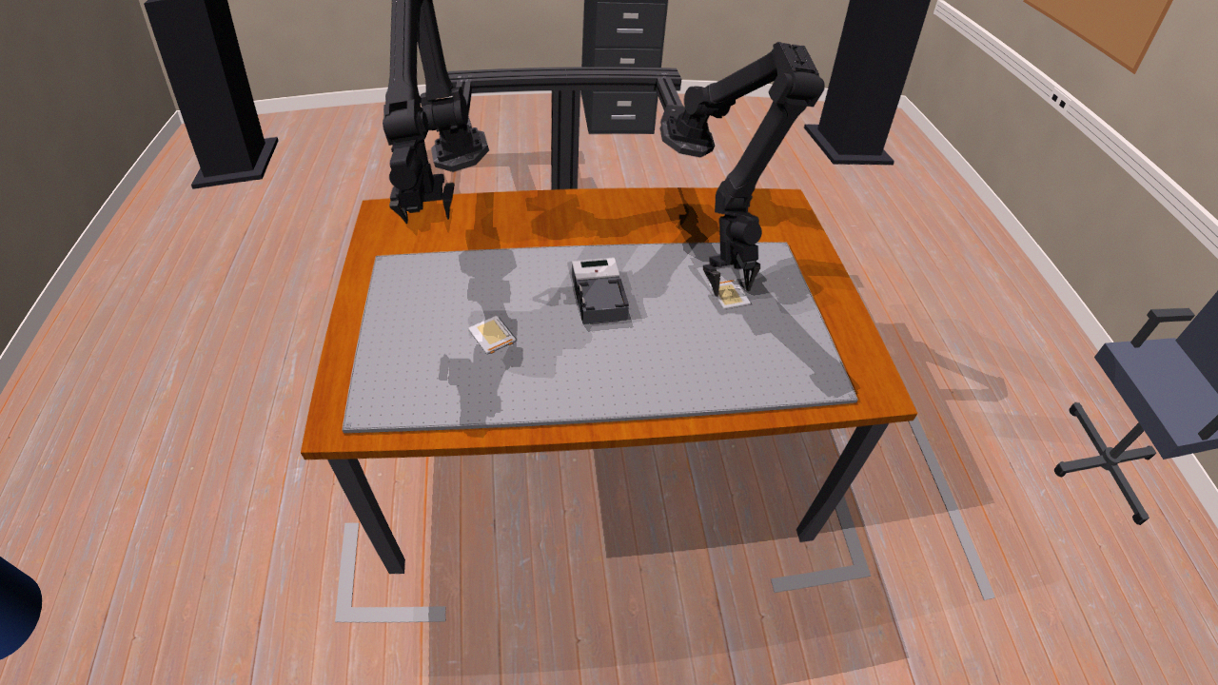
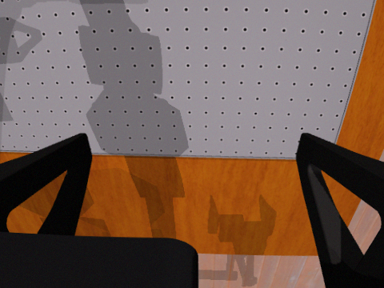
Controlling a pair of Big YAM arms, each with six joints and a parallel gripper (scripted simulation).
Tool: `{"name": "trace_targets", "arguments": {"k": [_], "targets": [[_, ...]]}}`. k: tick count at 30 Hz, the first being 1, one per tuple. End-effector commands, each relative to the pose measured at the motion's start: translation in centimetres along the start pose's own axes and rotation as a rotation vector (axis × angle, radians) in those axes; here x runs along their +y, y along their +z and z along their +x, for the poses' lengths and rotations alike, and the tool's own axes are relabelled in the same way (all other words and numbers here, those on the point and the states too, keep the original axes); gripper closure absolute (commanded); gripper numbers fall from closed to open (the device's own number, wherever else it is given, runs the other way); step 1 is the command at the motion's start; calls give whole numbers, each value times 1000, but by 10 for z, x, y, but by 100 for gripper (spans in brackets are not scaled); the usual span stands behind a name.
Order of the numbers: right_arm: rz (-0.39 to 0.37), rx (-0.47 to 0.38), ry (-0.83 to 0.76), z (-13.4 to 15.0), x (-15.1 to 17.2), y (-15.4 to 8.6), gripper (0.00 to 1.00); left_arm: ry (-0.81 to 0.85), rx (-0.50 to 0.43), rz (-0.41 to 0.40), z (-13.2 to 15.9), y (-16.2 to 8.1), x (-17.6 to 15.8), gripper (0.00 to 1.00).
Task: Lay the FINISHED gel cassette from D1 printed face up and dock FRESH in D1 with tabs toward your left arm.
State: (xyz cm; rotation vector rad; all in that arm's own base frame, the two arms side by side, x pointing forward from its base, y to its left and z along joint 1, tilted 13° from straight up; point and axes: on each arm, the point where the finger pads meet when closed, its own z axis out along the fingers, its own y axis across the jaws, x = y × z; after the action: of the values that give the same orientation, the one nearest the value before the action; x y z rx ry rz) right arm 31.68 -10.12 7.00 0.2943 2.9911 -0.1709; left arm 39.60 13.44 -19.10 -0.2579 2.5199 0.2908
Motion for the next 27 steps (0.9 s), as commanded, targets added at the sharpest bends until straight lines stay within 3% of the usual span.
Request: {"name": "trace_targets", "arguments": {"k": [1, 27], "targets": [[-1, -30, -8, -22, -3, -14, 0, 0, -3, 3, -3, -6, -3, 2], [-1, -30, -8, -22, -3, -14, 0, 0, -3, 5, -4, -10, -4, 2]]}}
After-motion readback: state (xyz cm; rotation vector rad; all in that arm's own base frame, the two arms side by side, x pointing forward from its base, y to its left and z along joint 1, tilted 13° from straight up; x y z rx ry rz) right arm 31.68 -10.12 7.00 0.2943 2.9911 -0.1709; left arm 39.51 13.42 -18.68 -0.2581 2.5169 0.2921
